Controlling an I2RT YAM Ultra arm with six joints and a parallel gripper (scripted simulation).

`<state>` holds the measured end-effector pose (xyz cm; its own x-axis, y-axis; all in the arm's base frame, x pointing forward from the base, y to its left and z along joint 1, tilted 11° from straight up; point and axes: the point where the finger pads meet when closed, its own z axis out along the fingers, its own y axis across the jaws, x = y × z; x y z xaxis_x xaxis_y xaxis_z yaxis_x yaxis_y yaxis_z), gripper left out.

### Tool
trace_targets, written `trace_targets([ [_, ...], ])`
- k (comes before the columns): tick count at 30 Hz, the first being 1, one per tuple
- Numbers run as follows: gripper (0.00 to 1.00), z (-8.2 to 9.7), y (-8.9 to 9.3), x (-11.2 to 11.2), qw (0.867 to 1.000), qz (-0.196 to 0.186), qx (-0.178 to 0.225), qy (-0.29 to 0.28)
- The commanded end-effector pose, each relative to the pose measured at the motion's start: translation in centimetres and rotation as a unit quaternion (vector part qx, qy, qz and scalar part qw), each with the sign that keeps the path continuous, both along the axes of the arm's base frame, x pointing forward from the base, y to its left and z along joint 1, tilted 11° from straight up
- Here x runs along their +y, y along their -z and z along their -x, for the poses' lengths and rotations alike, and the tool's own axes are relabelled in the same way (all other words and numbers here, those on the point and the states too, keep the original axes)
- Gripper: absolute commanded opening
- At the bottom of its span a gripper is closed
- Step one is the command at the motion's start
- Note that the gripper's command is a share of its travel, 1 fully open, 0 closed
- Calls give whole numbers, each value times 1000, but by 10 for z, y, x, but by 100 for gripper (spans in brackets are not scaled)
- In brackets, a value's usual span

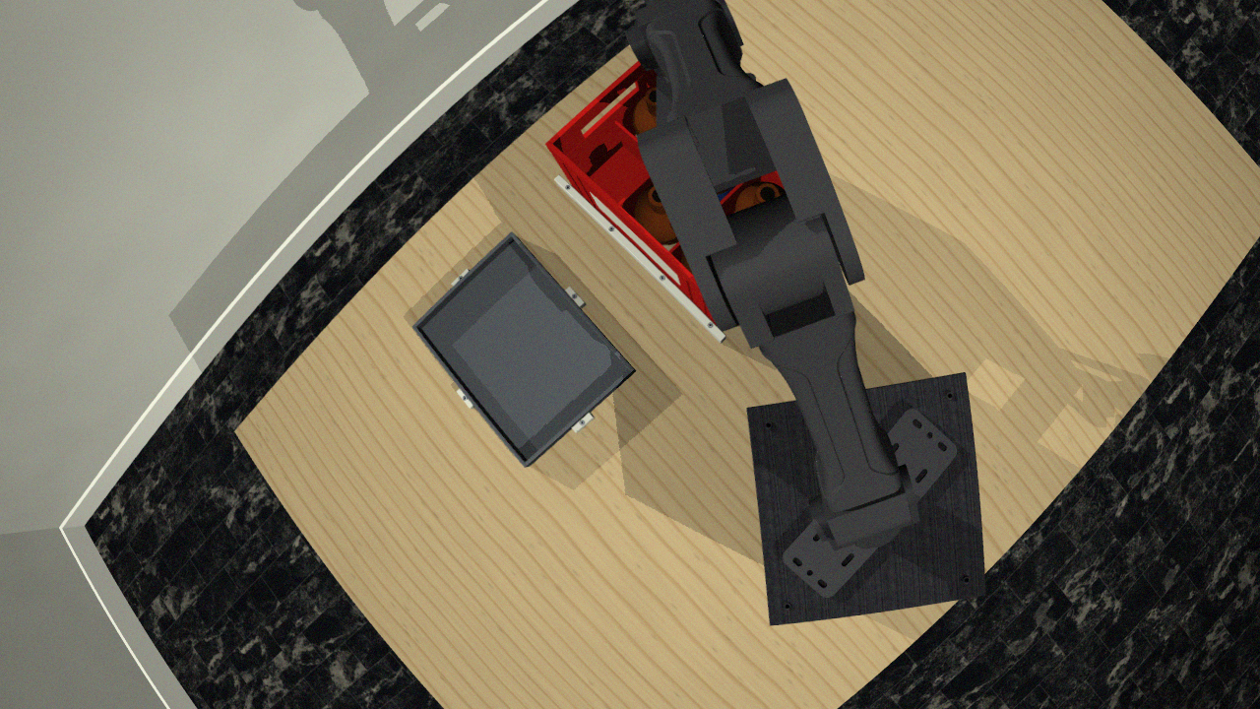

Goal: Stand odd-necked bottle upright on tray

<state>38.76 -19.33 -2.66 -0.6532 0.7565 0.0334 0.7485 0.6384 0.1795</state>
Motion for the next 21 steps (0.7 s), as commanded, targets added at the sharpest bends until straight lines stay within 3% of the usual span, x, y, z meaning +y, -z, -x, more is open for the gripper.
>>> trace_targets([
  [1,61,-1,5,3,1000,0,-3,2],
  [21,61,-4,4,2,1000,3,-7,0],
])
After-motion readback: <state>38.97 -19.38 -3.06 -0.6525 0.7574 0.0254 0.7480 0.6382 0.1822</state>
